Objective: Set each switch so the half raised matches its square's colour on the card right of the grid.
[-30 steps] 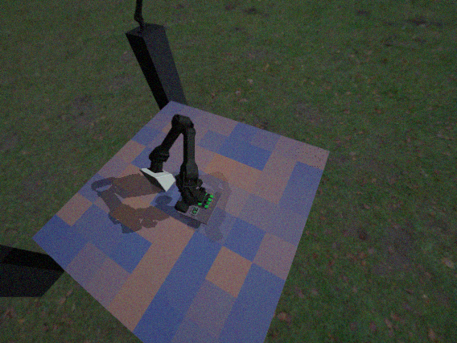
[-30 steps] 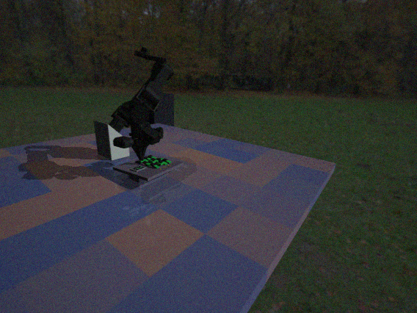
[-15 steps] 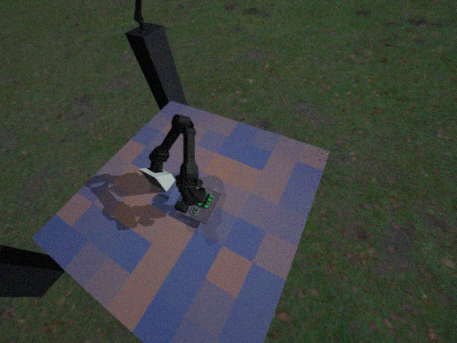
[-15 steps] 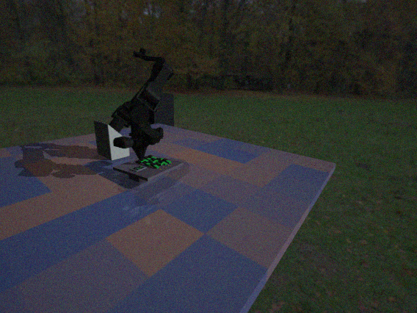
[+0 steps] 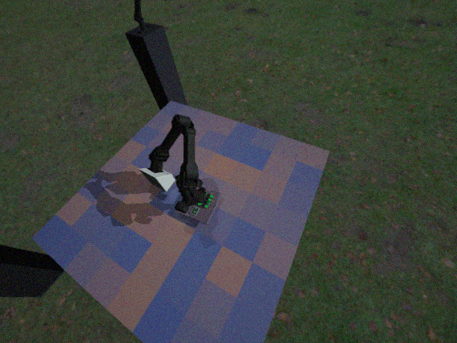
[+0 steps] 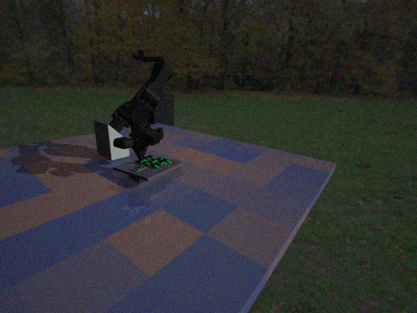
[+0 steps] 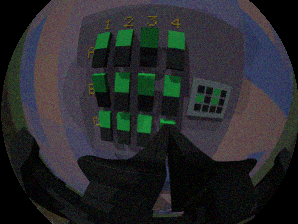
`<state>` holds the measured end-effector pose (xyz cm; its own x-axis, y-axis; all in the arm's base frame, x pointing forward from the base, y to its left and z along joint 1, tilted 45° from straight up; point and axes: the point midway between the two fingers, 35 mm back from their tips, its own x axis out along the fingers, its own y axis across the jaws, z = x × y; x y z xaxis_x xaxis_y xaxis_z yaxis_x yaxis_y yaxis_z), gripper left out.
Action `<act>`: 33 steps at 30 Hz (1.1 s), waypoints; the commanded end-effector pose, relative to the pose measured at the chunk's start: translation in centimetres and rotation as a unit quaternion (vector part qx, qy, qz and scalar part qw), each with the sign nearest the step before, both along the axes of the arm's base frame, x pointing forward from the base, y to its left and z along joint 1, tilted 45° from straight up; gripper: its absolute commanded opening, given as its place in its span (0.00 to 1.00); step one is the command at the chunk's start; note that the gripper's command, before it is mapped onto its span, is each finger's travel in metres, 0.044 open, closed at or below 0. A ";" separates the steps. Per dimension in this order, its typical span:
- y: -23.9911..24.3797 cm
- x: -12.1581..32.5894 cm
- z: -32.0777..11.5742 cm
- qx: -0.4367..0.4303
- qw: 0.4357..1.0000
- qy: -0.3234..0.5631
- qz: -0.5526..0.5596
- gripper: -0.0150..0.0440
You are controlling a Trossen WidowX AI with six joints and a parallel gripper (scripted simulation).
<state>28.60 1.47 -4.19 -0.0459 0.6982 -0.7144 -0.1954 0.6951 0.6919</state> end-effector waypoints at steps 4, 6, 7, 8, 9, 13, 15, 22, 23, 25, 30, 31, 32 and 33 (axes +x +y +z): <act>0.2 -0.1 -0.1 0.002 1.000 0.002 -0.001 0.25; 0.2 -0.1 -0.1 0.002 1.000 0.002 -0.001 0.25; 0.2 -0.1 -0.1 0.002 1.000 0.002 -0.001 0.25; 0.2 -0.1 -0.2 0.002 1.000 0.002 -0.001 0.25; 0.2 -0.1 -0.2 0.002 1.000 0.002 -0.001 0.25; 0.3 -0.1 -0.2 0.002 1.000 0.002 -0.001 0.25; 0.3 -0.1 -0.2 0.002 1.000 0.002 -0.001 0.25; 0.3 -0.1 -0.3 0.002 1.000 0.002 -0.001 0.25; 0.3 -0.1 -0.3 0.002 1.000 0.002 -0.001 0.25; 0.4 -0.1 -0.3 0.002 1.000 0.002 -0.001 0.25; -0.8 0.1 0.7 0.000 1.000 -0.002 -0.002 0.25; -2.1 0.2 1.9 0.001 1.000 -0.003 -0.005 0.25; -3.3 0.1 3.2 0.002 1.000 -0.005 -0.008 0.25; -4.1 0.0 4.0 0.003 1.000 -0.006 -0.010 0.25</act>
<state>28.08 0.59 -3.10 -0.0645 0.7083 -0.7030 -0.1811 0.6845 0.7062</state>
